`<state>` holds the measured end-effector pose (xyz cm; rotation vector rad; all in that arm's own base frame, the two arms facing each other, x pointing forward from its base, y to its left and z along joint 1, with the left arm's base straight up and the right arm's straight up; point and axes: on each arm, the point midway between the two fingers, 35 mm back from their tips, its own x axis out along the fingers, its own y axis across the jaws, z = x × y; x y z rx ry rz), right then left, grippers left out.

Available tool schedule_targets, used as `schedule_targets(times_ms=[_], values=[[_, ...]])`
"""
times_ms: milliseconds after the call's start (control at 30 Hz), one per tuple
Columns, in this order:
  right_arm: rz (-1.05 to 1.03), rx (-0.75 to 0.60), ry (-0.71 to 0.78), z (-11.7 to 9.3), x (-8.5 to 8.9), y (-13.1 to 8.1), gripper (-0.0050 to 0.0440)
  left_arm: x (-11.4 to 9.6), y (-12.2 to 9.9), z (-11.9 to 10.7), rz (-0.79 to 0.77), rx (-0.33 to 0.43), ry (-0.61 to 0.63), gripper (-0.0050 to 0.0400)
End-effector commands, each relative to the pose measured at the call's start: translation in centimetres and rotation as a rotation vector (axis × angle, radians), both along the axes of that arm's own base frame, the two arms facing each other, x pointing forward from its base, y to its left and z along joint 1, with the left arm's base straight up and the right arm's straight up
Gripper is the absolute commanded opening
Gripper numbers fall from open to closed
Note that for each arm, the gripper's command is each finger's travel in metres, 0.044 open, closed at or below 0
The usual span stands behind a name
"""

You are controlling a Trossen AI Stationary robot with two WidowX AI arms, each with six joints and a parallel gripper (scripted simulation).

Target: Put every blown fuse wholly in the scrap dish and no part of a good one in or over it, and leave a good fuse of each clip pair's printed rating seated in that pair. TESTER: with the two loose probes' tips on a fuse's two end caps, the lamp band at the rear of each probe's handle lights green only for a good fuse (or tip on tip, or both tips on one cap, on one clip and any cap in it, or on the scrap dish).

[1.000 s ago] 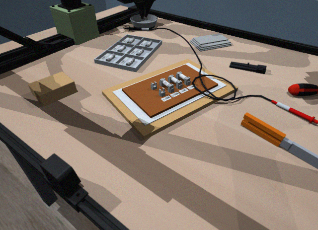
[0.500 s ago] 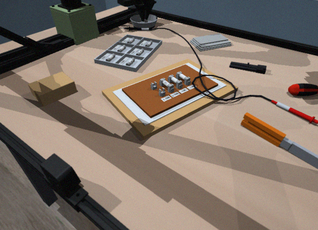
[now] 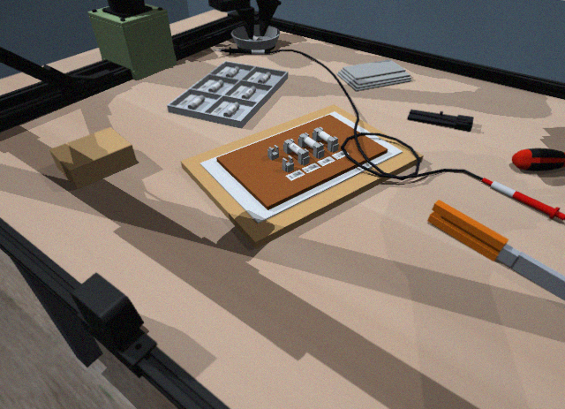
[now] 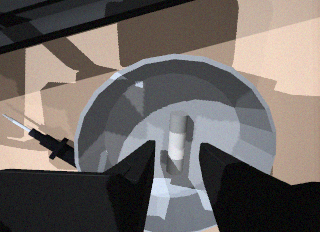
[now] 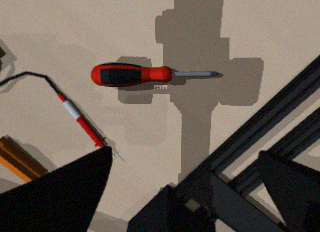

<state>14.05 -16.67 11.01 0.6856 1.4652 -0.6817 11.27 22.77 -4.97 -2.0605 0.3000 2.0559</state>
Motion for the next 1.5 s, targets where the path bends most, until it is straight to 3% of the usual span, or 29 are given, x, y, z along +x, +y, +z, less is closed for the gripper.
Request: schedule_targets(times_ms=[0,300,767,967,1467], values=[[0.001,-0.019,-0.016,0.6,0.2,-0.4,0.04,0.1,0.2,0.1,0.001,0.007,-0.004,0.0132],[0.001,-0.019,-0.016,0.6,0.2,-0.4,0.04,0.1,0.2,0.1,0.001,0.007,-0.004,0.0132],[0.001,-0.019,-0.016,0.6,0.2,-0.4,0.04,0.2,0.6,6.2,0.001,0.024,-0.013,0.0132],[0.001,-0.019,-0.016,0.6,0.2,-0.4,0.04,0.2,0.5,7.6,0.001,0.024,-0.013,0.0132],[0.001,-0.019,-0.016,0.6,0.2,-0.4,0.04,0.3,-0.5,7.0,-0.068,0.009,-0.004,0.0132]])
